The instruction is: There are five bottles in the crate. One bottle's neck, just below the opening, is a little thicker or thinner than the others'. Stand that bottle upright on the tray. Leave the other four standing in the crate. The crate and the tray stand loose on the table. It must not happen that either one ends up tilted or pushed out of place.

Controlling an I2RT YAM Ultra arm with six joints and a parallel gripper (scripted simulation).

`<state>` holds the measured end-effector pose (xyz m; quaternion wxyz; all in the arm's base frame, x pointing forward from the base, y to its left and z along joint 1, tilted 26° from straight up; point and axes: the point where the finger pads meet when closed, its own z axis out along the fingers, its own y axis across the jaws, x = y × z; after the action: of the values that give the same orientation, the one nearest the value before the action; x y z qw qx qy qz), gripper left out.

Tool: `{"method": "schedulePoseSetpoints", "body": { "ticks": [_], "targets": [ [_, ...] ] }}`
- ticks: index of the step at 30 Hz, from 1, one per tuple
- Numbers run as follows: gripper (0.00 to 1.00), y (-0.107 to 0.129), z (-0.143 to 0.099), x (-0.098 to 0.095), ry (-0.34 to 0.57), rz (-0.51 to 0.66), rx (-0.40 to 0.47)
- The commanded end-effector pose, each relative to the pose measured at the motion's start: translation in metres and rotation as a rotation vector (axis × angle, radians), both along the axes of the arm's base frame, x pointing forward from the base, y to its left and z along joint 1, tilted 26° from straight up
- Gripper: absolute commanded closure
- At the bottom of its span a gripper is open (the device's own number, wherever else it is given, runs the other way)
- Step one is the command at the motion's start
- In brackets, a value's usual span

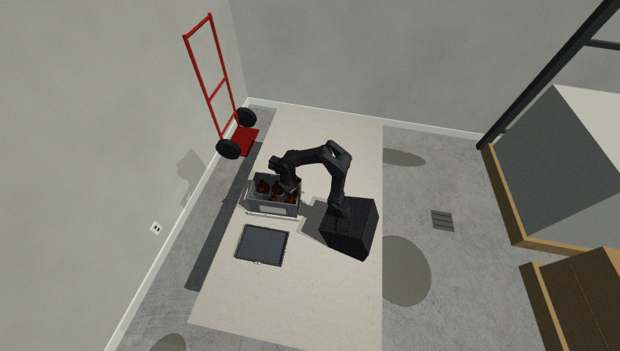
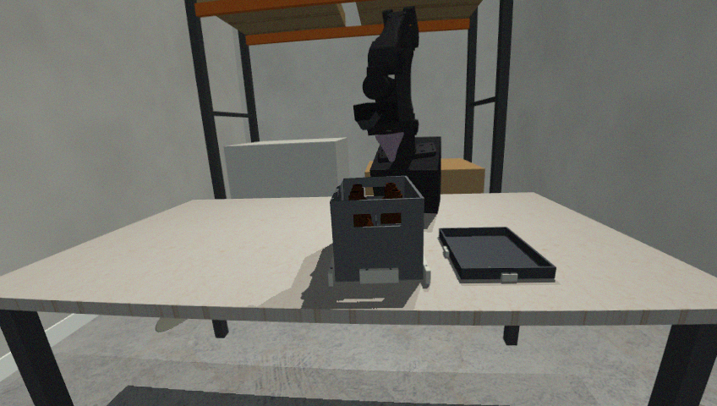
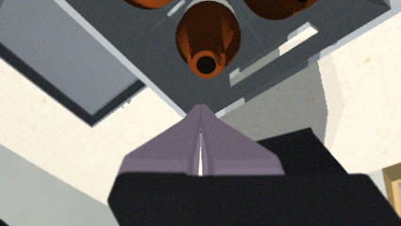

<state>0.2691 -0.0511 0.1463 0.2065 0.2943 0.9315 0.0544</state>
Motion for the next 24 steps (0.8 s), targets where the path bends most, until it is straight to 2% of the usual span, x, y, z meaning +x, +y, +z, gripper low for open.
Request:
{"method": "schedulePoseSetpoints", "body": {
  "ticks": [1,13,14,17,18,24],
  "targets": [
    [1.0,-0.0043,0.0226,0.009,-0.079,-0.11,-0.038],
    [1.0,-0.0039,0.0225,0.0089,-0.079,-0.11,-0.038],
    [0.39,-0.0081,0.0129,0.0096,-0.042,-0.124,-0.033],
    [0.39,-0.0081,0.0129,0.0096,-0.042,-0.124,-0.033],
    [0.39,-0.0075,0.0219,0.007,-0.074,-0.124,-0.037],
    [0.39,-0.0075,0.0186,0.0069,-0.06,-0.123,-0.036]
  ]
}}
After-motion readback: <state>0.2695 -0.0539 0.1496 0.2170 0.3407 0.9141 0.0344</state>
